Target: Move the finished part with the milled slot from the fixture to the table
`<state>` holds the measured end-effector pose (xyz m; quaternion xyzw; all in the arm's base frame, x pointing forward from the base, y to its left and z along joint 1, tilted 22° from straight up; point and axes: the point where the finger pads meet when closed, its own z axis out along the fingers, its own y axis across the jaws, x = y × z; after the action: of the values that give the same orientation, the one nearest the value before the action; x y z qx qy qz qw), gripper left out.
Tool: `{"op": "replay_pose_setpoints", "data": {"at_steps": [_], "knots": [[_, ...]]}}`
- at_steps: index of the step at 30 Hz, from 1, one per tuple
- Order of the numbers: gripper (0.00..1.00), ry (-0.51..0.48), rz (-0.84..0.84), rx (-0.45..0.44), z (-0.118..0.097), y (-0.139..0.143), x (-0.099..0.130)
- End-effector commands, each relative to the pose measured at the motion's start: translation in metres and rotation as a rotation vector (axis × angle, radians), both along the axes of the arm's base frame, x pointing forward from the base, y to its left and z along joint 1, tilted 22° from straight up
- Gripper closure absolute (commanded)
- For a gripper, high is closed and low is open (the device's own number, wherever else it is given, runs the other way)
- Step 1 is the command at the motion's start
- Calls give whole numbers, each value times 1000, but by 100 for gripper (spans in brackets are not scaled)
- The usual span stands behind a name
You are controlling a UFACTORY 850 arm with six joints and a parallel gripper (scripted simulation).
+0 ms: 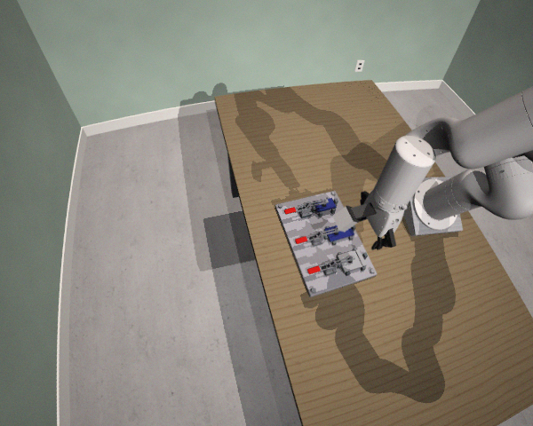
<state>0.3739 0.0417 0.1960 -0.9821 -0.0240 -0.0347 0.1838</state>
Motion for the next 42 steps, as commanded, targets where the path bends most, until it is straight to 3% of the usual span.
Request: {"op": "replay_pose_setpoints", "data": {"at_steps": [1, 12, 13, 42], "knots": [[0, -1, 0, 0, 0, 0, 1], [0, -1, 0, 0, 0, 0, 1], [53, -1, 0, 0, 0, 0, 1], [53, -1, 0, 0, 0, 0, 1]]}}
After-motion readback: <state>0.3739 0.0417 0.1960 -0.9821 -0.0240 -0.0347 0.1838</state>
